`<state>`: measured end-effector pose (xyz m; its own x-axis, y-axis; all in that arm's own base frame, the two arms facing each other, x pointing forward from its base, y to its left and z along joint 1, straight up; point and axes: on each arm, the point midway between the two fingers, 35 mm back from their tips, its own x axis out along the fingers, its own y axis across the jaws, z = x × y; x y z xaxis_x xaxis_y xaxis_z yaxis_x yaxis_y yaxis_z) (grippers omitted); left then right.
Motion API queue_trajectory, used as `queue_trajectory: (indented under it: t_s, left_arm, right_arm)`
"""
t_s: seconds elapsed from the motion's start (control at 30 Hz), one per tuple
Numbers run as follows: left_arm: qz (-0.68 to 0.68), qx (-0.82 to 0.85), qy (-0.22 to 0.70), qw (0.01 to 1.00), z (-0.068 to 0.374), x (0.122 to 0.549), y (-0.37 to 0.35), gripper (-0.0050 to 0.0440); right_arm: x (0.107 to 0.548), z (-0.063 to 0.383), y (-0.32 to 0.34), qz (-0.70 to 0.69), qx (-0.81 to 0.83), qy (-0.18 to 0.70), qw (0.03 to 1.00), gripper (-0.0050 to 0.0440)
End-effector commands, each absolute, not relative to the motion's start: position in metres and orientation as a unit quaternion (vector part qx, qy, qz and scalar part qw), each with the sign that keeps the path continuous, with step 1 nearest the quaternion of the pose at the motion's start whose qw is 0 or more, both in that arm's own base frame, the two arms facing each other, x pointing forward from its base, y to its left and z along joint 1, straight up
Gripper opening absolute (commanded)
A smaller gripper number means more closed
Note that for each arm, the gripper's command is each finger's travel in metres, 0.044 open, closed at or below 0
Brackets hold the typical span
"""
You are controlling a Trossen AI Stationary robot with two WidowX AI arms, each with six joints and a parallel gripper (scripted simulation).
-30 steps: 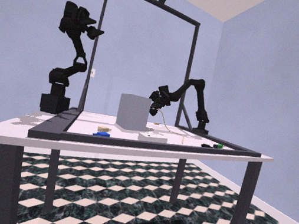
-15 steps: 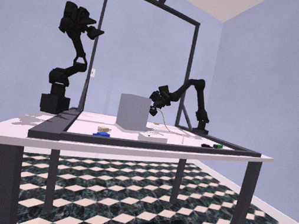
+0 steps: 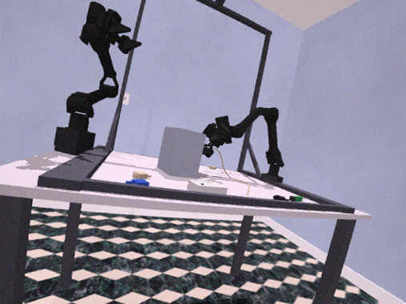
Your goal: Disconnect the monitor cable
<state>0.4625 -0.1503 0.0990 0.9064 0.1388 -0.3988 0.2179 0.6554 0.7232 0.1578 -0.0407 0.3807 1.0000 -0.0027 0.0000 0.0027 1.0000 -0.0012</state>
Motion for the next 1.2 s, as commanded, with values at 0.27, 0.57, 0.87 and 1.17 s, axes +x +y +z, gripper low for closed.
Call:
queue_trajectory:
  t_s: [0.27,0.57,0.87,1.17]
  left_arm:
    - [0.042,0.581,0.143,0.800,0.100,0.468,-0.157,0.0440]
    - [0.081,0.636,0.123,0.758,0.099,0.463,-0.157,0.0440]
    - [0.081,0.636,0.123,0.758,0.099,0.463,-0.157,0.0248]
    - [0.081,0.636,0.123,0.758,0.099,0.463,-0.157,0.0080]
  right_arm:
    - [0.158,0.383,-0.039,0.000,-0.003,-0.001,1.000,0.0440]
    - [0.158,0.383,-0.039,0.000,-0.003,-0.001,1.000,0.0440]
    - [0.158,0.383,-0.039,0.000,-0.003,-0.001,1.000,0.0440]
    - [0.158,0.383,-0.039,0.000,-0.003,-0.001,1.000,0.0440]
